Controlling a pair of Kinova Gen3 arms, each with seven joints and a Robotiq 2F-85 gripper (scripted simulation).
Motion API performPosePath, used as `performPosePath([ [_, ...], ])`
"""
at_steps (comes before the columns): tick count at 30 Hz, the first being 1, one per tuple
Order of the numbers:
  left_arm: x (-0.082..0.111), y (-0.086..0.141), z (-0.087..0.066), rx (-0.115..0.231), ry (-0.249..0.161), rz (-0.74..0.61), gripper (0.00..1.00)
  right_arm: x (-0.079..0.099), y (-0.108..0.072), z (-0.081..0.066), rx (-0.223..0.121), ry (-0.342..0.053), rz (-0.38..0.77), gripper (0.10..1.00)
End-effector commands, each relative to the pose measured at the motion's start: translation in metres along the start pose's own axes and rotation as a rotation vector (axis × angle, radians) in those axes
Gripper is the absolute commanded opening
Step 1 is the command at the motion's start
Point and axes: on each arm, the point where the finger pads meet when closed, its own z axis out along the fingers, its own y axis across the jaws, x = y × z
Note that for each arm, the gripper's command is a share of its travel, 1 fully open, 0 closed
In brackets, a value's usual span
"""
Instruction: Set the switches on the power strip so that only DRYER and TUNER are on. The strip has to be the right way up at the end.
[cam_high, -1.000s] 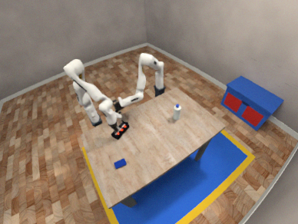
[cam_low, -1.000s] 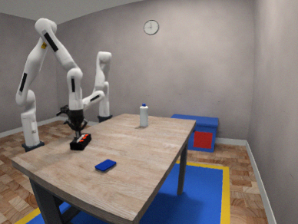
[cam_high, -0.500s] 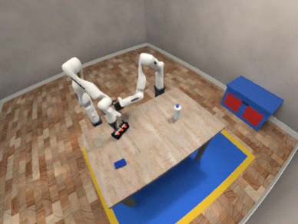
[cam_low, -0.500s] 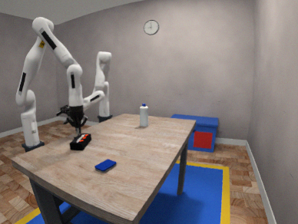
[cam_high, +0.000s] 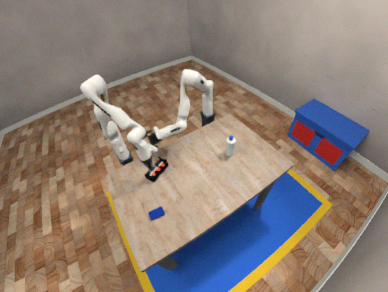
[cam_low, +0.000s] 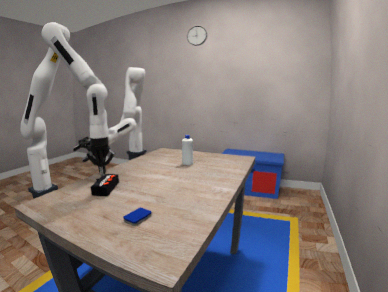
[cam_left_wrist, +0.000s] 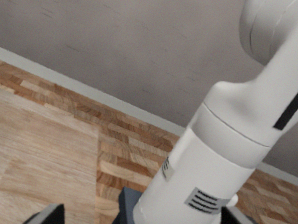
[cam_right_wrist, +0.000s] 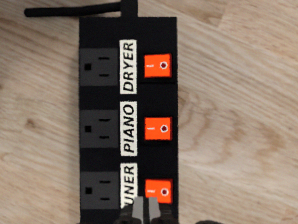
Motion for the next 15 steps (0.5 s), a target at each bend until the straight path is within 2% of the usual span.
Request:
performPosePath([
  [1,0.001,0.000,0.000,0.000,0.002,0.002,1.000,0.010,0.005,-0.005,0.000,0.003,0.003,0.099],
  [5,0.001,0.000,0.000,0.000,0.002,0.002,1.000,0.045,0.018,-0.015,0.001,0.003,0.019,0.099],
  [15,0.001,0.000,0.000,0.000,0.002,0.002,1.000,0.049,0.020,-0.015,-0.002,0.004,0.003,0.099],
])
